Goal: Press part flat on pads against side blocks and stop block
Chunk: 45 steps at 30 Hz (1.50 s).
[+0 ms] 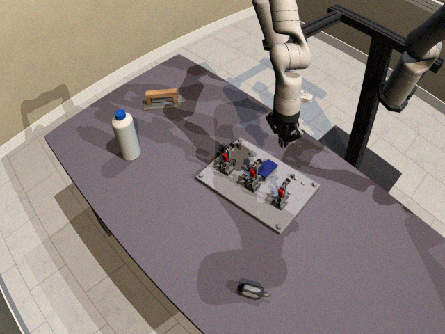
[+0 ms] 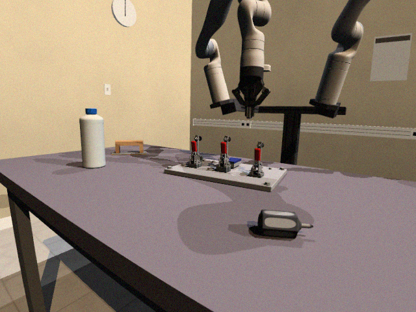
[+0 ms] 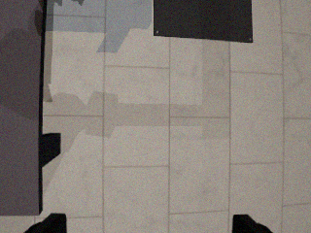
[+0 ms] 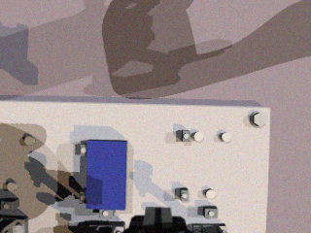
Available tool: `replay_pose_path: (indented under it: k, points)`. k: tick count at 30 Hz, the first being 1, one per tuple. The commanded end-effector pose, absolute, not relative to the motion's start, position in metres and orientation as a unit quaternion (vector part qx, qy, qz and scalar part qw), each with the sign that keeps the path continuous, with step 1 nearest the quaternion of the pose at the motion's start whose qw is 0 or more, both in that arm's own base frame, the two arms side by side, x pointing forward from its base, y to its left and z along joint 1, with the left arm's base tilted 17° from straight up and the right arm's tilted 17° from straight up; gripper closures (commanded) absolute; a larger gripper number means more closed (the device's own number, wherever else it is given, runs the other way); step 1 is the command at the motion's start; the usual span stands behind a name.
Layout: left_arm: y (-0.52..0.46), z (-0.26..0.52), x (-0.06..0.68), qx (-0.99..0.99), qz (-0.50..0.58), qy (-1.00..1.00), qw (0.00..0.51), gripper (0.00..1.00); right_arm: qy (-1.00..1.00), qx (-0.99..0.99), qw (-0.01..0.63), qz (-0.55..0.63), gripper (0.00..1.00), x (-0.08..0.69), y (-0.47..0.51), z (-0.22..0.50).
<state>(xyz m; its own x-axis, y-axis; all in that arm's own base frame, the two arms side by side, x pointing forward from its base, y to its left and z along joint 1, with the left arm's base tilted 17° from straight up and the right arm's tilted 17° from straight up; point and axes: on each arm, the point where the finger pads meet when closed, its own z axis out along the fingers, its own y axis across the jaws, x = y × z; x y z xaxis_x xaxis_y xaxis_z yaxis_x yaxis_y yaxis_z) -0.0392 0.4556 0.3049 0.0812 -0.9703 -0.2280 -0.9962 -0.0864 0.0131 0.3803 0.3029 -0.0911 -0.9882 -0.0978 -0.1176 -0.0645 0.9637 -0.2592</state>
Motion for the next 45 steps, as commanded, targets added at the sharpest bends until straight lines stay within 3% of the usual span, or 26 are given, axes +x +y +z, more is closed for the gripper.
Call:
replay_pose_path:
  k: [1, 45]
  points:
    - [0.4558, 0.3057, -0.0394, -0.732, 0.090, 0.672, 0.074, 0.002, 0.989, -0.041, 0.065, -0.128, 0.903, 0.3797, 0.3054, -0.0840]
    - [0.4558, 0.3057, -0.0394, -0.732, 0.090, 0.672, 0.074, 0.002, 0.989, -0.041, 0.065, -0.128, 0.903, 0.3789, 0.3067, -0.0788]
